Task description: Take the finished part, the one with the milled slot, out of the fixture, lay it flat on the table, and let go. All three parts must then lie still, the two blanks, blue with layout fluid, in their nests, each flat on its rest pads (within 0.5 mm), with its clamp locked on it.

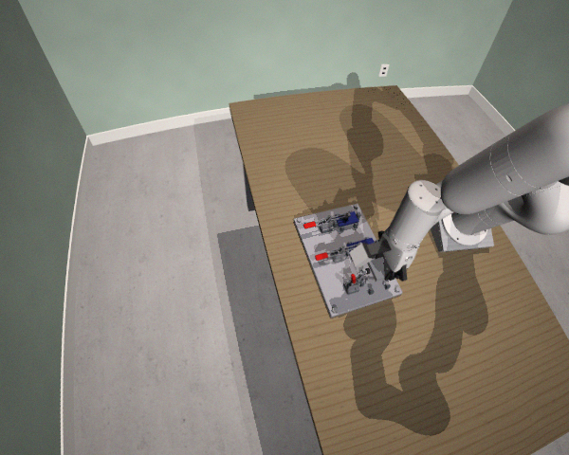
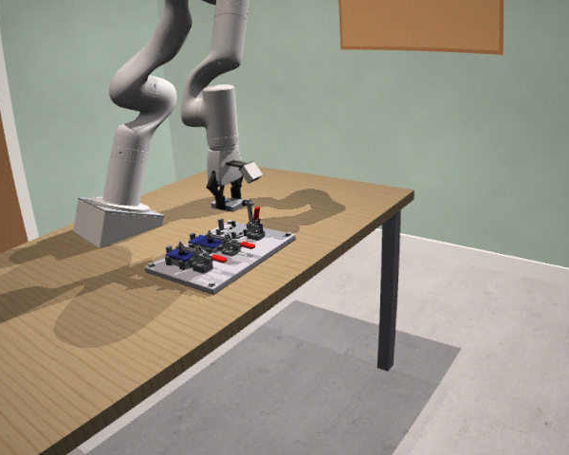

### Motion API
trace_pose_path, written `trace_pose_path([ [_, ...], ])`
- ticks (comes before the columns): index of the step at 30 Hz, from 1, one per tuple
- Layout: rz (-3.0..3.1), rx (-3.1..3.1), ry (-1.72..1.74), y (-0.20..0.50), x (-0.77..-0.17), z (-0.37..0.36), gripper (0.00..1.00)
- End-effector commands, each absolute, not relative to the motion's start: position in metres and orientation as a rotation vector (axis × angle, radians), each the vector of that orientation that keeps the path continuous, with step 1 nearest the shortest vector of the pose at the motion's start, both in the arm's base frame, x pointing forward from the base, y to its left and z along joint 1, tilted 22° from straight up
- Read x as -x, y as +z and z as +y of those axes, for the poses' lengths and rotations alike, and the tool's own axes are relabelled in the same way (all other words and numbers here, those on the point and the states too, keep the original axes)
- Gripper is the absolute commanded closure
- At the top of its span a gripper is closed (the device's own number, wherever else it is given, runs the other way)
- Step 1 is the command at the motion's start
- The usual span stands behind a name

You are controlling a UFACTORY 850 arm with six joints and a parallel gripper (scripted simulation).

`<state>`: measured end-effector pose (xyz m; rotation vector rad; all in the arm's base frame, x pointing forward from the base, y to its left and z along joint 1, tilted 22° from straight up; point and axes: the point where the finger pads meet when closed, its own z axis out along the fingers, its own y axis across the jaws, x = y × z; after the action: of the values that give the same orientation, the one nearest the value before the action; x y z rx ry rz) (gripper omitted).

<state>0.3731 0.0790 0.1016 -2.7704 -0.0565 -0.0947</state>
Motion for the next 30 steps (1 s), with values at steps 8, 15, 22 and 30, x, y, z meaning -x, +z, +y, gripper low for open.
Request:
trace_pose_path([
  [8,-0.057,2.770,-0.097,0.1020,-0.3738,0.0788,1.00],
  [15,-0.057,2.770,-0.097,0.1020,-0.3738,0.0788,1.00],
  [22,-0.057,2.770,-0.097,0.1025,-0.3737,0.0800,1.00],
  [30,-0.057,2.770,-0.097,0.1040,-0.3735,0.0839,1.00],
])
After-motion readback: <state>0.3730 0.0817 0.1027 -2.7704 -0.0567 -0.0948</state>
